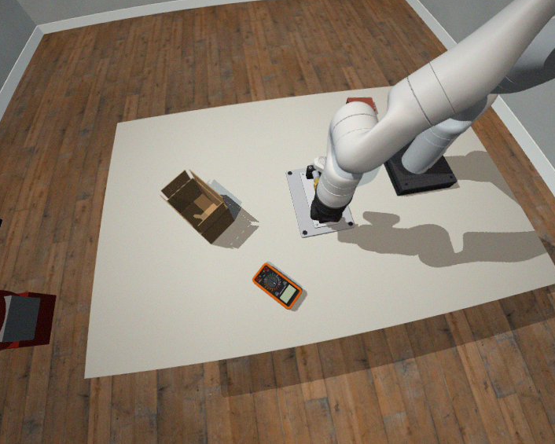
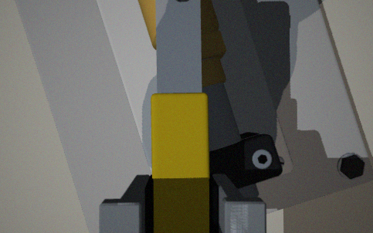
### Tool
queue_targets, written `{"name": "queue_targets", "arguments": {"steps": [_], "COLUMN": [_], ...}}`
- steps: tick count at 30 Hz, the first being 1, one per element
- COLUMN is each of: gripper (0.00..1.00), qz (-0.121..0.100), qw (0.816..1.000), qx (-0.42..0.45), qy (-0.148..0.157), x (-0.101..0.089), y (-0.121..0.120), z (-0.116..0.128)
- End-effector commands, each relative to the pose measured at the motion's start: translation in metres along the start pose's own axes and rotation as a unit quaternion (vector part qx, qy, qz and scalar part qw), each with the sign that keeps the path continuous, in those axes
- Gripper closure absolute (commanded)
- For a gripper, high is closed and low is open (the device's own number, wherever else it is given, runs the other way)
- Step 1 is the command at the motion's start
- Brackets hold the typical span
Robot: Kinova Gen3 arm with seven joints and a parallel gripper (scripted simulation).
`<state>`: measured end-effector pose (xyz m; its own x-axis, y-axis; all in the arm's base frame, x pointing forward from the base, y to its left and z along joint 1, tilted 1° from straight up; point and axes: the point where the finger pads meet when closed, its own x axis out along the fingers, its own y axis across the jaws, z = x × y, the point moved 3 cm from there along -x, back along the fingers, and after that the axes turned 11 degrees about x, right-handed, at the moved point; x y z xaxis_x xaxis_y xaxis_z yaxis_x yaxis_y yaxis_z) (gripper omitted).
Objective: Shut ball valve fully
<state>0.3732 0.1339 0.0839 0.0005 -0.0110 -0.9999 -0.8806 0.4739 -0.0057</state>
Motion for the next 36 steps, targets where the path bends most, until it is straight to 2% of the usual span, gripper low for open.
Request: {"name": "queue_targets", "arguments": {"steps": [1,36], "gripper": [1.0,1.0], "qz": [-0.001,-0.001], "qw": [1.0,0.995], "qx": [0.004,0.101], "qy": [-0.001,-0.001], "x": [-0.001,-0.001], "y": [-0.001,-0.019], "z": [0.0,0.002]}}
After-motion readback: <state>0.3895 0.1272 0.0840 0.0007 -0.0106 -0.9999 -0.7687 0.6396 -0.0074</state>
